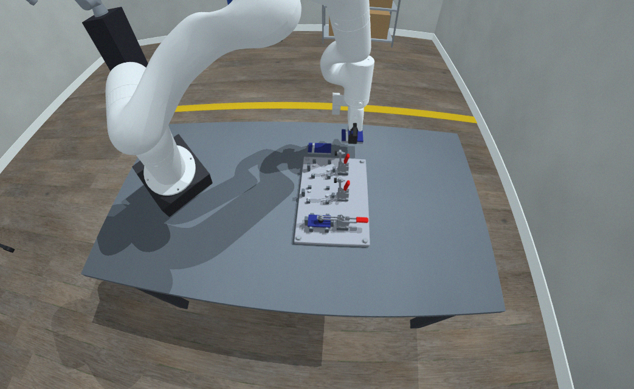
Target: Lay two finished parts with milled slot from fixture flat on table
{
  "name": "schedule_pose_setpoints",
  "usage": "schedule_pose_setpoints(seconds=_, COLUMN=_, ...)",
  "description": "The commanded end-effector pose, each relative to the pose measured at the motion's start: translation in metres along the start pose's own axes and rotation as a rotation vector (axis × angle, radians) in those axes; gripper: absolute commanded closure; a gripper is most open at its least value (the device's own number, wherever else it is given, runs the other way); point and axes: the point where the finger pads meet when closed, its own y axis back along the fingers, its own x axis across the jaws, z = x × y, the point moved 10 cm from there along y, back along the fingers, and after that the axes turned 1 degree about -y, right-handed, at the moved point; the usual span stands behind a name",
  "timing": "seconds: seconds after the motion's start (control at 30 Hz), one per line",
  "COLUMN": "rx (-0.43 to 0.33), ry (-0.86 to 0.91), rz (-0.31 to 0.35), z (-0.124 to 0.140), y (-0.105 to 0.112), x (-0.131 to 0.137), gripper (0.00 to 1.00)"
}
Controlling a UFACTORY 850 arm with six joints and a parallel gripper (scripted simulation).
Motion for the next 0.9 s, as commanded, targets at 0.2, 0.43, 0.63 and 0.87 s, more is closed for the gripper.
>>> schedule_pose_setpoints(seconds=0.2, rx=-0.002, ry=0.000, rz=0.001, z=0.001, y=-0.025, x=0.000, gripper=1.00)
schedule_pose_setpoints(seconds=0.43, rx=-0.002, ry=0.000, rz=0.001, z=0.001, y=-0.036, x=0.000, gripper=1.00)
schedule_pose_setpoints(seconds=0.63, rx=-0.002, ry=0.000, rz=0.001, z=0.001, y=-0.048, x=0.000, gripper=1.00)
schedule_pose_setpoints(seconds=0.87, rx=-0.002, ry=0.000, rz=0.001, z=0.001, y=-0.054, x=0.000, gripper=1.00)
